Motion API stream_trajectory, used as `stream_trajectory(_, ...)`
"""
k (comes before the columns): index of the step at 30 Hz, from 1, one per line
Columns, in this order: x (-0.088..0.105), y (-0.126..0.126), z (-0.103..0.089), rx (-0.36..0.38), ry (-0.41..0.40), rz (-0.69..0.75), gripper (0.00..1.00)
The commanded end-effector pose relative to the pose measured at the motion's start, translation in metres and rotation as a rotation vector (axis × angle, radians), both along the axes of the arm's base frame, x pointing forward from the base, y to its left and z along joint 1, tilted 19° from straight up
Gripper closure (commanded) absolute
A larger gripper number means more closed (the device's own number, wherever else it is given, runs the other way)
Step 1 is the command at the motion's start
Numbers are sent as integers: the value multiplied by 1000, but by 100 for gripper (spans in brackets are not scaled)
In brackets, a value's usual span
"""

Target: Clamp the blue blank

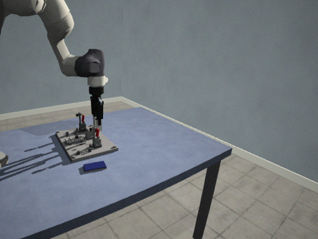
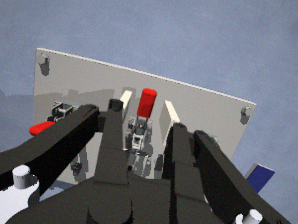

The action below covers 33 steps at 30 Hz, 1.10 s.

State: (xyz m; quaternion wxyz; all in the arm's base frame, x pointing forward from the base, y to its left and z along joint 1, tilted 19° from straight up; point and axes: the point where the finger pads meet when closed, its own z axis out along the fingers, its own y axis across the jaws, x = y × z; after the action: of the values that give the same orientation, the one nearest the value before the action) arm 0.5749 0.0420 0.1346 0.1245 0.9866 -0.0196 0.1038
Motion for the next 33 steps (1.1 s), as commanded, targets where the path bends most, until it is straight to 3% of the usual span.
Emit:
stream_trajectory(1,5,-4,-9,0,-6,9,72)
stream_trajectory(17,7,-5,-15,0,-6,9,72)
stream_trajectory(18,7,-5,-15,0,-6,9,100)
stream_trajectory(33,7,-5,-15,0,-6,9,100)
